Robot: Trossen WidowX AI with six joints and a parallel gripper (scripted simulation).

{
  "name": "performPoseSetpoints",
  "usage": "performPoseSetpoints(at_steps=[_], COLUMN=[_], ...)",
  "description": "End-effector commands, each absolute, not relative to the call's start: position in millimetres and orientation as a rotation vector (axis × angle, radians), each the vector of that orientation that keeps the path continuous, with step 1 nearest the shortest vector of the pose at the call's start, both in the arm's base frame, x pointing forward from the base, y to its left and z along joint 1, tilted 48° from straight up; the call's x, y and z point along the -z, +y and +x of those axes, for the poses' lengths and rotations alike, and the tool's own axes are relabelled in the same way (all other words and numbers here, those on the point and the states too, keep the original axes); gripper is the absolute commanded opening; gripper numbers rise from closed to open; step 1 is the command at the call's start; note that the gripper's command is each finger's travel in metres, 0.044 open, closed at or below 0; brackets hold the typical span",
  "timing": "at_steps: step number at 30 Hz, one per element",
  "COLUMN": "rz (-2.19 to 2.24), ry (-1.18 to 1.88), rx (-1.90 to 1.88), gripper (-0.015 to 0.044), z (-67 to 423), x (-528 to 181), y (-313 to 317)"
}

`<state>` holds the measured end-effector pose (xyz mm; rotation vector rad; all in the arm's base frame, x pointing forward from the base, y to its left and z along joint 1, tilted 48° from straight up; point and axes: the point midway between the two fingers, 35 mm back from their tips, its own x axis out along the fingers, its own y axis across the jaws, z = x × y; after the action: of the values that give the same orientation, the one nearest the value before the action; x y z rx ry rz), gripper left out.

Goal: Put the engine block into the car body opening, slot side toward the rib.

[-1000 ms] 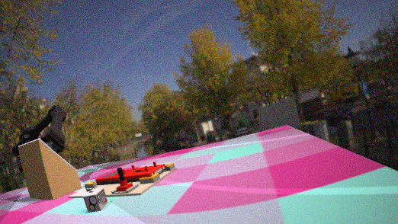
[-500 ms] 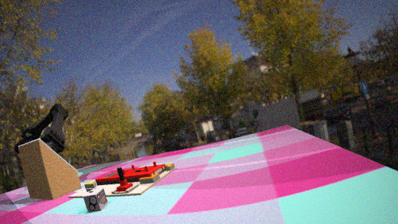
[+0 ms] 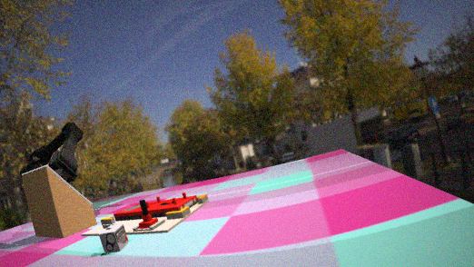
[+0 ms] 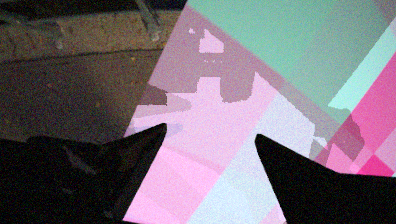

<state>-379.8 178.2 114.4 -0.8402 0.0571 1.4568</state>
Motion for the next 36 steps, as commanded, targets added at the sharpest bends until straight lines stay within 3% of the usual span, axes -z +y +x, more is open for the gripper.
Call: performPoseSetpoints(at_steps=[1,36], rz=[-0.762,0.116], ry=[0.154,1.052], rx=[-1.447,-1.071], gripper=[0.044,0.044], z=[-380,-385], x=[-115,-127], y=[177,171])
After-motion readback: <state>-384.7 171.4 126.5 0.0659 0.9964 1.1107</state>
